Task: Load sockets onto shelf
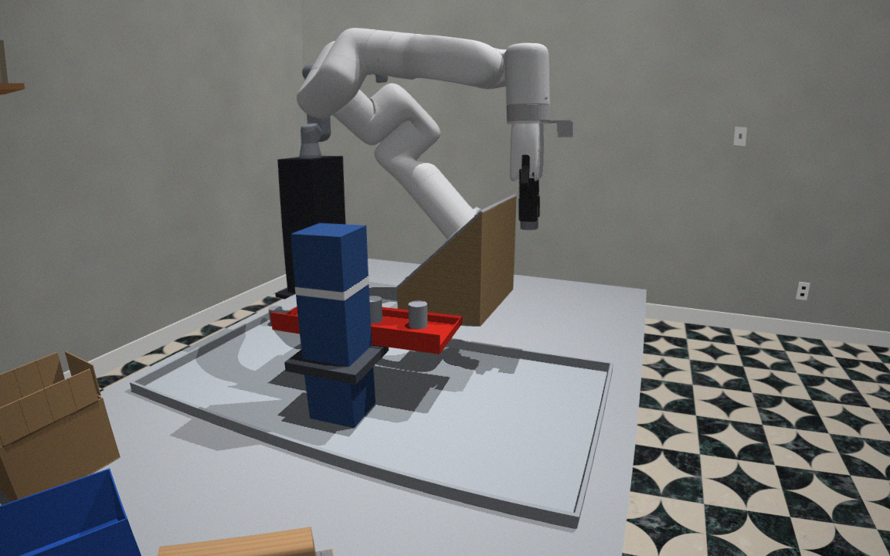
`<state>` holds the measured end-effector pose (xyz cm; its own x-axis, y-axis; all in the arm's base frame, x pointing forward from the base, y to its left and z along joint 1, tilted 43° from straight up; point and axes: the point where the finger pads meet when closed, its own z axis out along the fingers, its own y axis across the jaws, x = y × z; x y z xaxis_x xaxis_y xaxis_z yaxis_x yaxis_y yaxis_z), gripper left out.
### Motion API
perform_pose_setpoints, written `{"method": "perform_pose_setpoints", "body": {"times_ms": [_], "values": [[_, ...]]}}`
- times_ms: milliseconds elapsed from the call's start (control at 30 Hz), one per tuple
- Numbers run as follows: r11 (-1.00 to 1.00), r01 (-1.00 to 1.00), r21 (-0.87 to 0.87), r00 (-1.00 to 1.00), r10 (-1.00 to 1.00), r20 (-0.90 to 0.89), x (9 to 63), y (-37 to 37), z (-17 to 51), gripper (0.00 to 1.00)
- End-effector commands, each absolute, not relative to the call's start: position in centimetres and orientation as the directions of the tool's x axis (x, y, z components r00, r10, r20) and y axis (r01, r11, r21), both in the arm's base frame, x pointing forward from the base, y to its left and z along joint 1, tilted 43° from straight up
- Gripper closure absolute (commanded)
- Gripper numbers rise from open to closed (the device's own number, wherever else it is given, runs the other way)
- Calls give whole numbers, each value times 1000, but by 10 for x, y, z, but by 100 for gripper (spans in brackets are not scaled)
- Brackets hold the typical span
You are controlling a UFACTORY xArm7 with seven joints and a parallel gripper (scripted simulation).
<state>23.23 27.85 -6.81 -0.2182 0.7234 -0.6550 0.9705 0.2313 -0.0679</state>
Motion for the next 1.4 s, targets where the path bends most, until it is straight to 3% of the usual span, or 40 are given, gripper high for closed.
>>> {"method": "perform_pose_setpoints", "body": {"times_ms": [0,1367], "values": [[225,972,-64,-208,706,-677,217,313,-111,100],[225,973,-61,-204,700,-685,227,299,-150,100]]}}
